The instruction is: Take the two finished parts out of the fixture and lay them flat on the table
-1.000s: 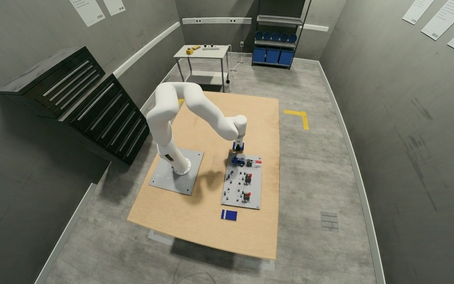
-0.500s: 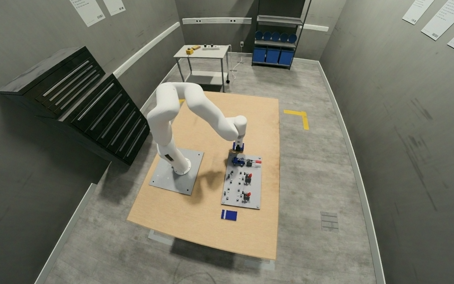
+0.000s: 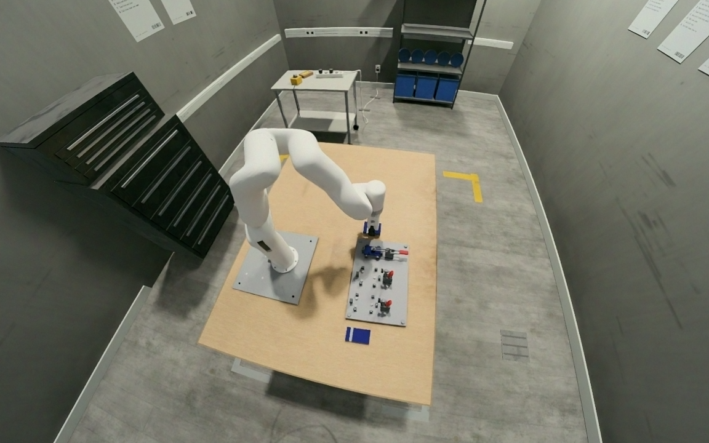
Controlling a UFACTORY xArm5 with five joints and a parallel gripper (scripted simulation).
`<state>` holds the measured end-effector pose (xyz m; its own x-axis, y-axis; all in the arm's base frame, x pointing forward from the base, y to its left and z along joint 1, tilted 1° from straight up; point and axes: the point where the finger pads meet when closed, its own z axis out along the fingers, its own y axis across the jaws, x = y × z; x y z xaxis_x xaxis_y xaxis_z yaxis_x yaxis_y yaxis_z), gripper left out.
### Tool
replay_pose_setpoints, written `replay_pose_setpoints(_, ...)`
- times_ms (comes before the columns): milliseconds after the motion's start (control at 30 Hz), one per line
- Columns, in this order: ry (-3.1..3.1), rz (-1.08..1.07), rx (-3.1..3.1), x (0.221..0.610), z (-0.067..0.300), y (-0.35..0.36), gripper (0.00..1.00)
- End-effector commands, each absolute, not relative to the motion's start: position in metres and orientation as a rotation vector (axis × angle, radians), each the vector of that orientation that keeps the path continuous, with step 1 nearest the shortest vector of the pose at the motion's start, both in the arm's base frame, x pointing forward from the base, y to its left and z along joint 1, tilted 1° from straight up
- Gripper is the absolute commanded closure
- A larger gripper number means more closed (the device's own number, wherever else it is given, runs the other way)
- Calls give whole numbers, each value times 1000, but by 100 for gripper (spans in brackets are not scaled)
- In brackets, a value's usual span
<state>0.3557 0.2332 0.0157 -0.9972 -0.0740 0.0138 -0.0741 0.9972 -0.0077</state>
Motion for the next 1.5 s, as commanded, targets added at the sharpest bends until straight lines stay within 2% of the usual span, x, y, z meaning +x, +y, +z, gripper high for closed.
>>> replay_pose_setpoints(0, -3130, 9, 116, 357, 17, 234, 100)
replay_pose_setpoints(1467, -3130, 9, 116, 357, 10, 234, 100)
